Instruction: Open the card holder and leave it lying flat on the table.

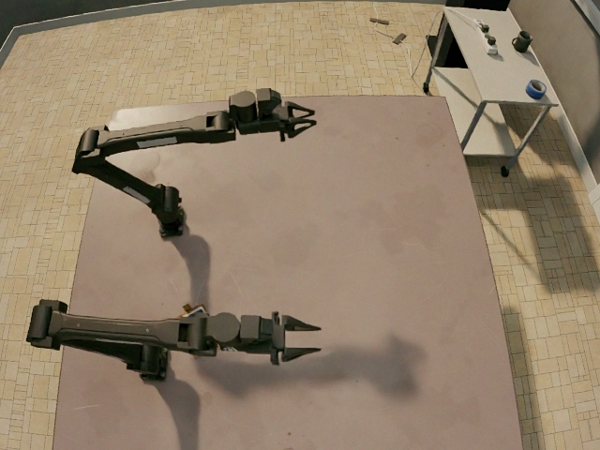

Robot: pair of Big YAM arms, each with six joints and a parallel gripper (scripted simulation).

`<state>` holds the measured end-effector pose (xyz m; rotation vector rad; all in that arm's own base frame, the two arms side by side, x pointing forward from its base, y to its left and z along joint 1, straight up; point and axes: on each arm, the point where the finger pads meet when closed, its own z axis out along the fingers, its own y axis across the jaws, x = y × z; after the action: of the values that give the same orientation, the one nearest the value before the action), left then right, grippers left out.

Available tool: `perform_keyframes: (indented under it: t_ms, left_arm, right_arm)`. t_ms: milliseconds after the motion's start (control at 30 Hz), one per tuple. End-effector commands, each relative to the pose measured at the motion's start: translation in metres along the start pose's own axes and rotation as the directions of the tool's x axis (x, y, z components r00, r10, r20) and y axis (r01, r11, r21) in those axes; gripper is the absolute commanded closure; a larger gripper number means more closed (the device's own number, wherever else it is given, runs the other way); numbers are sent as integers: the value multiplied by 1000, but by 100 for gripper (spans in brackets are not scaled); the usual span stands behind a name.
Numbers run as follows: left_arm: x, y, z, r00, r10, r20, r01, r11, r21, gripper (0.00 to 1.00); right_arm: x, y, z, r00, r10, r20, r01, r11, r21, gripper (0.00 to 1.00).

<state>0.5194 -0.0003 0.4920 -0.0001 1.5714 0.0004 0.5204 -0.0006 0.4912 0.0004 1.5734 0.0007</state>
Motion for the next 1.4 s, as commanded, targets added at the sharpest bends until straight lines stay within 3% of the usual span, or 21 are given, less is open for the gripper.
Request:
perform_keyframes:
  t_ms: [0,33,67,100,467,500,533,1367]
  left_arm:
    - [-28,-8,-8,998,-14,55,13,1000,15,64]
    - [-10,-7,-1,1000,-13,18,13,1000,12,64]
    - [-8,-6,0,1000,-9,14,9,1000,10,64]
    - [-18,-8,-4,999,-8,35,7,1000,14,64]
    - [-17,-6,-3,999,-4,32,4,1000,11,64]
    - [-17,-6,-3,999,-4,32,4,1000,11,64]
    - [-17,-6,-3,999,-4,32,3,1000,10,64]
    - [-17,-5,0,1000,5,28,-5,1000,8,64]
  right_arm:
    - [-70,6,-16,992,-12,129,13,1000,-7,57]
    - [-25,5,5,999,-13,32,13,1000,-6,57]
    - [-25,4,6,999,-7,32,8,1000,-5,57]
    - [-59,6,-10,995,-3,103,4,1000,-10,57]
    - [-46,6,0,997,-8,80,8,1000,-10,57]
    - [-35,3,-1,998,-4,61,4,1000,-5,57]
    - [-43,6,1,997,-9,77,9,1000,-11,57]
    - [-31,6,3,998,-12,61,13,1000,-14,57]
